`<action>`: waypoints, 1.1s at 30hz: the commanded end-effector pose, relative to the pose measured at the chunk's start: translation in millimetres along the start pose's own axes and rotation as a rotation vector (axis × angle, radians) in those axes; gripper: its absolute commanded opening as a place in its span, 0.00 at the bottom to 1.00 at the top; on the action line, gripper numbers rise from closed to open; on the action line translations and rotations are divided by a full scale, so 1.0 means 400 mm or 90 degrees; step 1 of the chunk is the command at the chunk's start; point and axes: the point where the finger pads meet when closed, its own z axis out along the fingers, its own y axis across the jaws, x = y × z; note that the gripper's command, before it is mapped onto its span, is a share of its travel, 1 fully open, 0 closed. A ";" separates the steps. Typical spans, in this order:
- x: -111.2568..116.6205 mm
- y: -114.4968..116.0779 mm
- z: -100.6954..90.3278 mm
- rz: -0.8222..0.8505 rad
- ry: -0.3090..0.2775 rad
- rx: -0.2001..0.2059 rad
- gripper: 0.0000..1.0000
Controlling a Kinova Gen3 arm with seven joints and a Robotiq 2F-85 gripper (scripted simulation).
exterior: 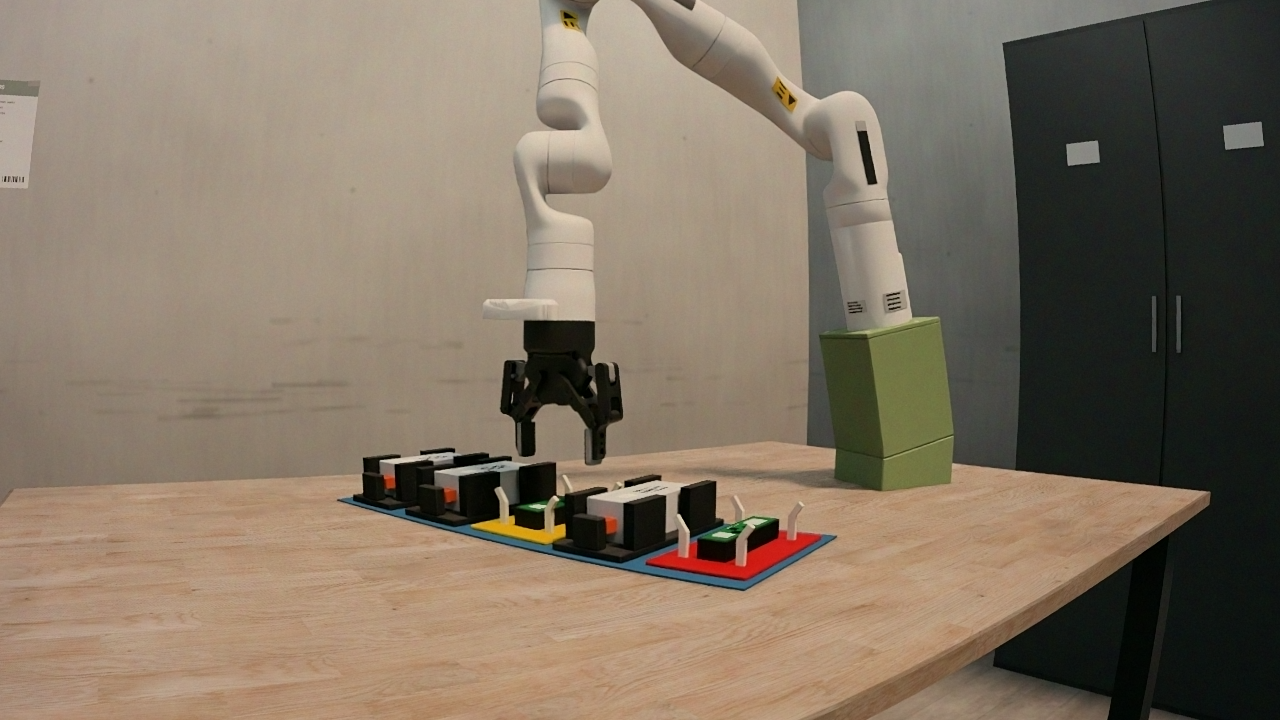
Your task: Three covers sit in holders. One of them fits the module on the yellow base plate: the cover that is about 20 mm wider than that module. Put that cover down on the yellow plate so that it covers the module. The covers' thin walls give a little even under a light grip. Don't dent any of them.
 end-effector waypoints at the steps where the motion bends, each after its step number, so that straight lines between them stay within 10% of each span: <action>1: 0.002 0.001 0.005 0.000 0.001 0.000 1.00; 33: 0.002 0.001 0.050 0.000 0.001 0.000 1.00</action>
